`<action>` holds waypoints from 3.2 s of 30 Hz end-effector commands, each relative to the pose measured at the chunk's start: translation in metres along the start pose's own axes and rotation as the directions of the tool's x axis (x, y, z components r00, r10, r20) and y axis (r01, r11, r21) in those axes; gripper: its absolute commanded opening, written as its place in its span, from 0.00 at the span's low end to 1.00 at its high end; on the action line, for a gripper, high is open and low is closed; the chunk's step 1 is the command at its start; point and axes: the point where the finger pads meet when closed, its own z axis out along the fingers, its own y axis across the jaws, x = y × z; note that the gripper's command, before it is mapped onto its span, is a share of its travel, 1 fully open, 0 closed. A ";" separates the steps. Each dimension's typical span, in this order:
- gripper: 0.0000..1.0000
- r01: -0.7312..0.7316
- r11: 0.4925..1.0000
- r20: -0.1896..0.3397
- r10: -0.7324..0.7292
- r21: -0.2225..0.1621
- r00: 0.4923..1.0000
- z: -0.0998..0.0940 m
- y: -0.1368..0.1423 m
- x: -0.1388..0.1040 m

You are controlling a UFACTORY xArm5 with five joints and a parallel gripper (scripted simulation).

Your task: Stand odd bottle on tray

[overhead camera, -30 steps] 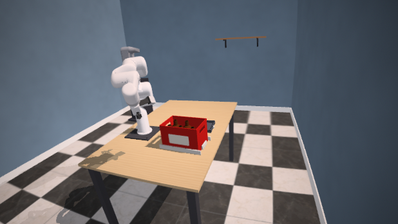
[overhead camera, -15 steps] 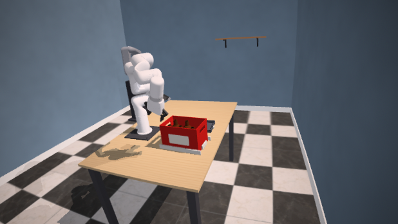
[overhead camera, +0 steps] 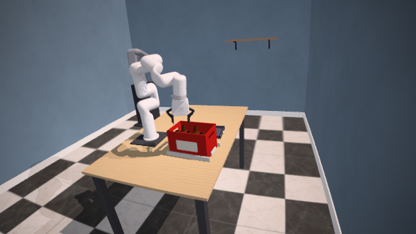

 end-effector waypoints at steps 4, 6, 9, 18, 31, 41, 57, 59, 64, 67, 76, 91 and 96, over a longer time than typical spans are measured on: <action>1.00 0.187 0.981 0.107 -0.181 -0.052 0.978 0.002 0.033 0.013; 1.00 0.235 0.970 0.132 -0.225 -0.059 0.965 0.002 0.041 0.018; 1.00 0.252 0.966 0.141 -0.242 -0.061 0.960 0.002 0.044 0.020; 0.00 0.252 0.966 0.142 -0.242 -0.061 0.960 0.002 0.044 0.020; 0.00 0.252 0.966 0.142 -0.242 -0.061 0.960 0.002 0.044 0.020; 0.00 0.252 0.966 0.142 -0.242 -0.061 0.960 0.002 0.044 0.020; 0.65 0.252 0.966 0.142 -0.242 -0.061 0.960 0.002 0.044 0.020; 0.65 0.252 0.966 0.142 -0.242 -0.061 0.960 0.002 0.044 0.020; 0.65 0.252 0.966 0.142 -0.242 -0.061 0.960 0.002 0.044 0.020; 0.65 0.252 0.966 0.142 -0.242 -0.061 0.960 0.002 0.044 0.020; 0.65 0.252 0.966 0.142 -0.242 -0.061 0.960 0.002 0.044 0.020; 0.65 0.252 0.966 0.142 -0.242 -0.061 0.960 0.002 0.044 0.020; 0.65 0.252 0.966 0.142 -0.242 -0.061 0.960 0.003 0.044 0.020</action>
